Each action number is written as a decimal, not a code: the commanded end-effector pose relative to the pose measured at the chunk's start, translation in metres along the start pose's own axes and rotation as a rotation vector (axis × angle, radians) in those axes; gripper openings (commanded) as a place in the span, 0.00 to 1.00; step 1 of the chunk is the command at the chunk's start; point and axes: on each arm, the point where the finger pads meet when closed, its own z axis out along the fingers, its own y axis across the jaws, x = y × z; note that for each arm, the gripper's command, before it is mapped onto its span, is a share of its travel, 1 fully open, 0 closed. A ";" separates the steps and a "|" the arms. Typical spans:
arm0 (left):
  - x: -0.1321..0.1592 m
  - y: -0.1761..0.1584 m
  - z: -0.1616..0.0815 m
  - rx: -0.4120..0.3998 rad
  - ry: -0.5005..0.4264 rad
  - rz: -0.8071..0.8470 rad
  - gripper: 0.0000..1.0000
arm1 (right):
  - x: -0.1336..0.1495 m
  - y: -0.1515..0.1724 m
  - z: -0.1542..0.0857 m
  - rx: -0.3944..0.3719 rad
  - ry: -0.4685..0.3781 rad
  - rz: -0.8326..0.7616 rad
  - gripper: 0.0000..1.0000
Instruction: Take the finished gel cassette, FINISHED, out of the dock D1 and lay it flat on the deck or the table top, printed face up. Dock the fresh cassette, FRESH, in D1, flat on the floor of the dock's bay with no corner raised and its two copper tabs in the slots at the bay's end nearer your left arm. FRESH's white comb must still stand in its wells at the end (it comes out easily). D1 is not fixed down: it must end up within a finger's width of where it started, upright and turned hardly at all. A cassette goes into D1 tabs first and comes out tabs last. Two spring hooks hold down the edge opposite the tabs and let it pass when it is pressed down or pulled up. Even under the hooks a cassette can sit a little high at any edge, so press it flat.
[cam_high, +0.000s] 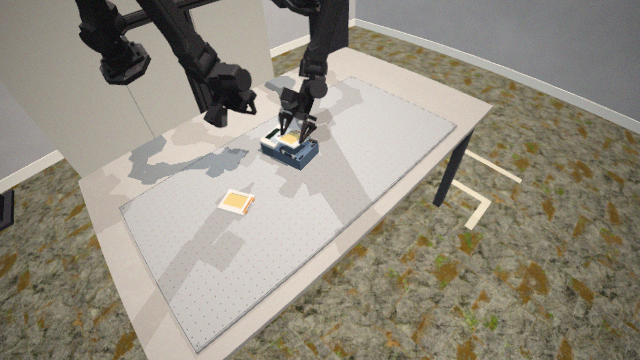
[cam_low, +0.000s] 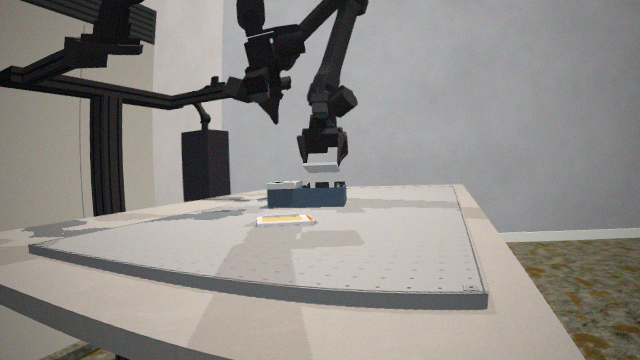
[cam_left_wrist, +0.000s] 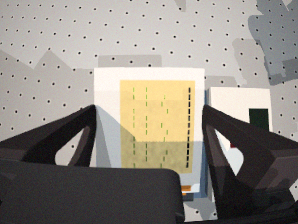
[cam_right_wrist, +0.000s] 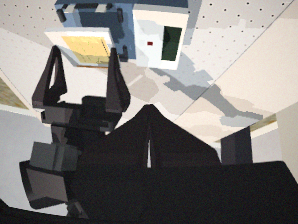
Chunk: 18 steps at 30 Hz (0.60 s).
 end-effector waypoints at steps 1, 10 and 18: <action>-0.004 0.001 -0.001 0.000 -0.010 0.003 0.00 | 0.006 0.000 -0.006 0.002 0.002 0.002 0.00; -0.004 0.001 -0.001 0.000 -0.010 0.003 0.00 | 0.010 0.001 -0.012 0.001 0.002 0.001 0.00; -0.004 0.001 -0.001 0.000 -0.010 0.003 0.00 | 0.014 0.002 -0.020 0.001 0.002 0.001 0.00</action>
